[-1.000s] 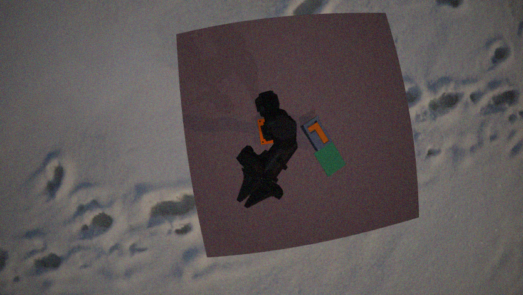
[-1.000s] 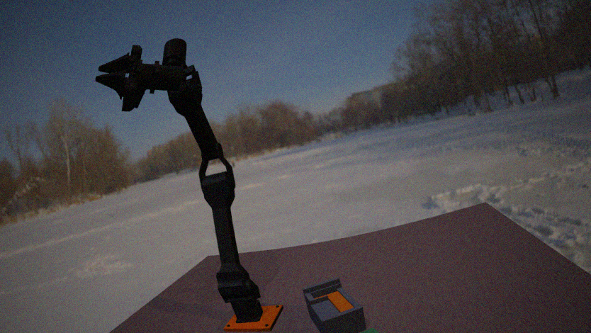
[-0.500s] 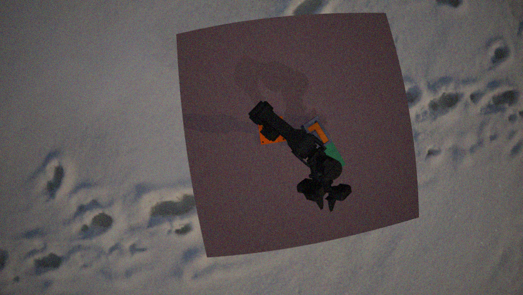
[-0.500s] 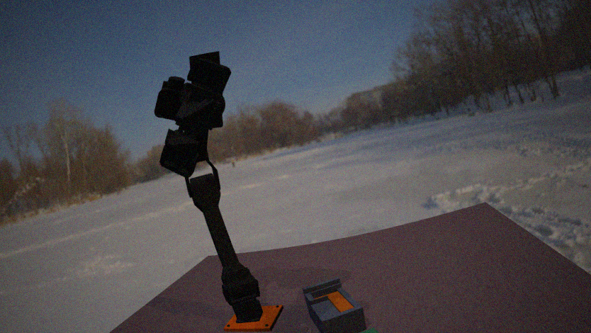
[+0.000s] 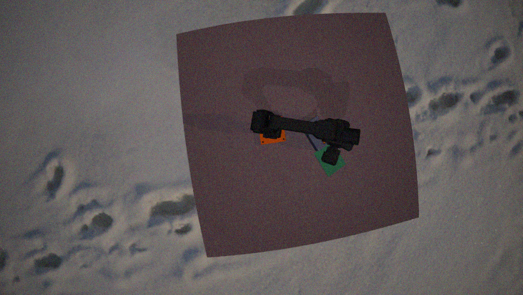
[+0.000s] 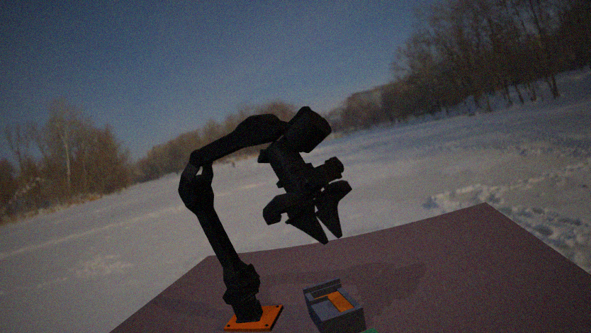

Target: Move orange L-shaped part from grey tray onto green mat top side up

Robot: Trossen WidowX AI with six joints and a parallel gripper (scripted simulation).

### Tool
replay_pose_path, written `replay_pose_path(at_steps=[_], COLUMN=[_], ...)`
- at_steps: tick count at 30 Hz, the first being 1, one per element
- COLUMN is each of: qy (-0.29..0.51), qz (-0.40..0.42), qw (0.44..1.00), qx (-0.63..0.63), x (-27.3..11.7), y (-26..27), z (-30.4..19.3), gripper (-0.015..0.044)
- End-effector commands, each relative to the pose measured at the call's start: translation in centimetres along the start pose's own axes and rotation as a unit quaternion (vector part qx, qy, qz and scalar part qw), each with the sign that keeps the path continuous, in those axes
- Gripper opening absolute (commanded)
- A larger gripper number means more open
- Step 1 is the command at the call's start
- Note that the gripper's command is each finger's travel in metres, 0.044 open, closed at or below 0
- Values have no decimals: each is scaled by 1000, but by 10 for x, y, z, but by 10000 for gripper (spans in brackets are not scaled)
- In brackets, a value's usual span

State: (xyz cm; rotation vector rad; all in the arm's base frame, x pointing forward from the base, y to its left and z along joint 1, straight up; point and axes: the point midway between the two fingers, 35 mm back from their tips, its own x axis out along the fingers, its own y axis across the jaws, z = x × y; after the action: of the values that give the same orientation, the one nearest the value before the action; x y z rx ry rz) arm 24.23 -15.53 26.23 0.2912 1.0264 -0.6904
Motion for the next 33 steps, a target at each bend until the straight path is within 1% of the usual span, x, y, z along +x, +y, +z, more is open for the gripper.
replay_pose_path(at_steps=[1,5,7,16,19,25,33], qy=[100,188,202,202,202,202,202], qz=[70,149,163,163,163,163,163], qw=[970,880,858,858,858,858,858], qx=[-209,-410,-444,-444,-444,-444,-444], x=[15,16,15,17,32,78,81], y=[49,83,87,87,90,94,94], z=[-58,-125,-137,-138,-145,-172,-174], gripper=[180,180,180,180,180,180,180])
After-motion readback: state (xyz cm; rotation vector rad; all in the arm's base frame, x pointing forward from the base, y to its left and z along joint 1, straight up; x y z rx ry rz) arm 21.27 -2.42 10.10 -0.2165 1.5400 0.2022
